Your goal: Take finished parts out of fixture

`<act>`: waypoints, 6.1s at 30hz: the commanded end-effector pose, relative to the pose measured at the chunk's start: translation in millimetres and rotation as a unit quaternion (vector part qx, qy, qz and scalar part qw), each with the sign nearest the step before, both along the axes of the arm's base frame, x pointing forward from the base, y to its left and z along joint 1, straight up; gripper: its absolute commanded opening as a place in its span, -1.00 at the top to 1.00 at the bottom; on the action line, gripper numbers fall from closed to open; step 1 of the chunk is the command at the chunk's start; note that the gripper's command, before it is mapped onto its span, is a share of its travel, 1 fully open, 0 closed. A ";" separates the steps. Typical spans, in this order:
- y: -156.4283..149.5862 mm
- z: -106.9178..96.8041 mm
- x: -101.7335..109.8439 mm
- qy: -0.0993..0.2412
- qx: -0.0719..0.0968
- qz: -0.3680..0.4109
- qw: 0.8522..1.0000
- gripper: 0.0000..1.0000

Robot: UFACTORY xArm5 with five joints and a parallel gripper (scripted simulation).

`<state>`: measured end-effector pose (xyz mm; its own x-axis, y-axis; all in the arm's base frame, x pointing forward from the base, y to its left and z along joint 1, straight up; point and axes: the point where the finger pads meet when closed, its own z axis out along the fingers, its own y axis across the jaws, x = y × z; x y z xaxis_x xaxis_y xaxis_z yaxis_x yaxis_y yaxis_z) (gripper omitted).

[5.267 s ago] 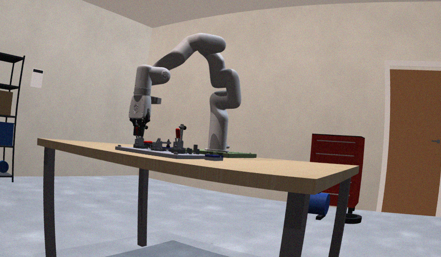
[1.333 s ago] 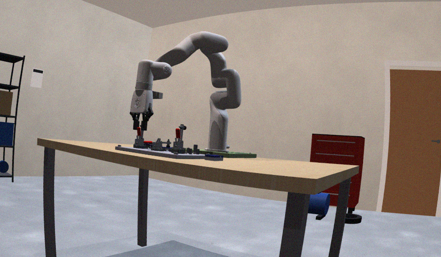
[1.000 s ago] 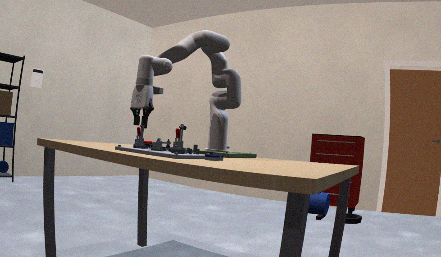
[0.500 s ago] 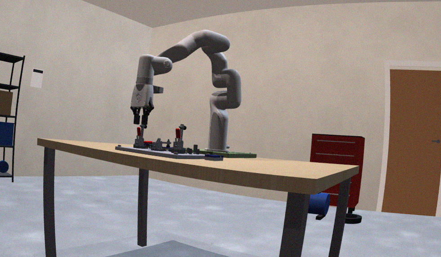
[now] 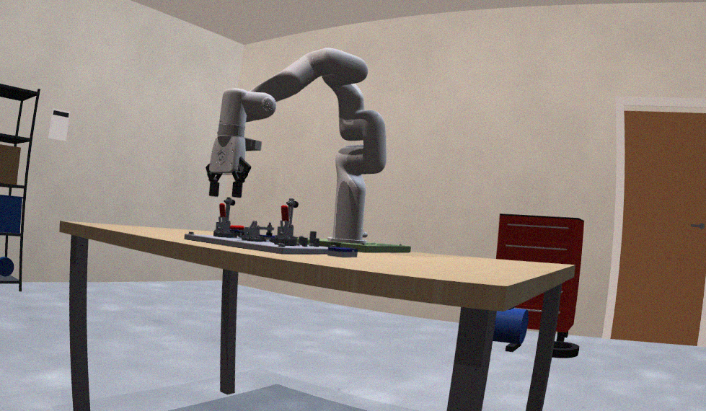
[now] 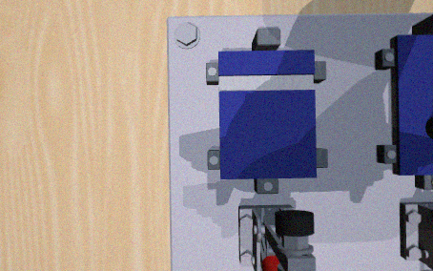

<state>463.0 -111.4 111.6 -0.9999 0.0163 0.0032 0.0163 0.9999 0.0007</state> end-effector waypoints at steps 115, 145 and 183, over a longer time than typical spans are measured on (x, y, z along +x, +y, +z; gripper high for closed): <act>1.1 -58.2 -81.4 -0.002 -0.001 0.000 1.000 -1.00; 0.7 -58.2 -80.0 -0.002 -0.001 0.000 1.000 -1.00; 0.6 -78.3 -79.9 -0.002 -0.001 0.000 1.000 -1.00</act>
<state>381.5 -110.4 35.8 -0.9999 0.0163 0.0026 0.0163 0.9999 0.0007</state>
